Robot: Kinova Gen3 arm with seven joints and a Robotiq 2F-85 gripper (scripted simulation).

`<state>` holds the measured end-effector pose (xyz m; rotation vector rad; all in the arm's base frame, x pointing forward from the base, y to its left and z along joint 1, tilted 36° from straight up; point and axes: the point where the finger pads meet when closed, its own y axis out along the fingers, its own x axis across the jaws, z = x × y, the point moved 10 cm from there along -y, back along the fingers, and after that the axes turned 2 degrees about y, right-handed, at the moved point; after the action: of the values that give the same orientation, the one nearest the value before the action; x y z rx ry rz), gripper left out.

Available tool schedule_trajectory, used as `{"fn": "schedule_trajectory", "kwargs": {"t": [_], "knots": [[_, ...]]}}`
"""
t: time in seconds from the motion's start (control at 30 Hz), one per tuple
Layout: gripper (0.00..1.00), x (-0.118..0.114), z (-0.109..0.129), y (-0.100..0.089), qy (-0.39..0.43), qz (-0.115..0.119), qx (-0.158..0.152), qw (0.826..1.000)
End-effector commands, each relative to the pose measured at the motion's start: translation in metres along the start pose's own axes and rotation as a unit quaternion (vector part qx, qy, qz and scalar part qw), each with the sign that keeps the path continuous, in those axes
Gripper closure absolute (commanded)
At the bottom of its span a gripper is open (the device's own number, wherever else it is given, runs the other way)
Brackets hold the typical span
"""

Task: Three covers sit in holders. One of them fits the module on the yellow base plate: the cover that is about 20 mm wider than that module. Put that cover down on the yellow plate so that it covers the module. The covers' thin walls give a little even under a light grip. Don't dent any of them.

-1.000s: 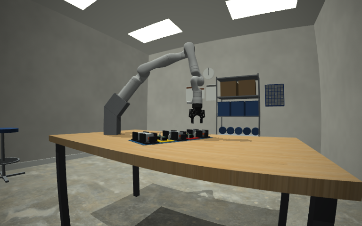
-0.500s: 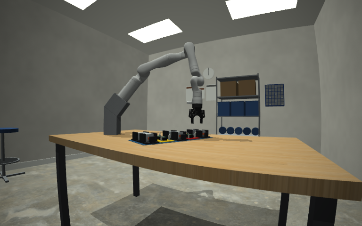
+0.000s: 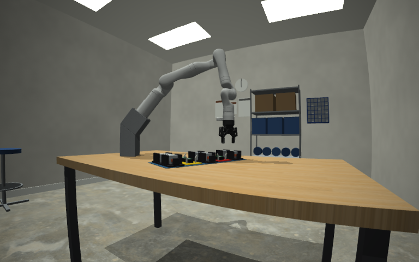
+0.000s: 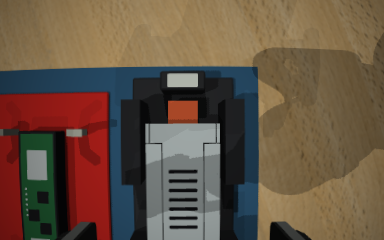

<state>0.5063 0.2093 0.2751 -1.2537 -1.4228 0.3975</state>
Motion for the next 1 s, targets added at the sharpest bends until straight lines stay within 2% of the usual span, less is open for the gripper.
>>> {"fn": "schedule_trajectory", "kwargs": {"t": [0.0,0.17,0.5,0.97], "knots": [[0.0,0.001,-0.003,0.0,-0.003,-0.001,-0.003,1.0],[0.0,0.001,-0.003,0.0,-0.003,-0.001,-0.003,1.0],[0.0,0.0,-0.002,0.02,-0.003,-0.001,-0.003,1.0],[0.0,0.0,-0.001,0.019,-0.002,-0.001,-0.002,1.0]]}}
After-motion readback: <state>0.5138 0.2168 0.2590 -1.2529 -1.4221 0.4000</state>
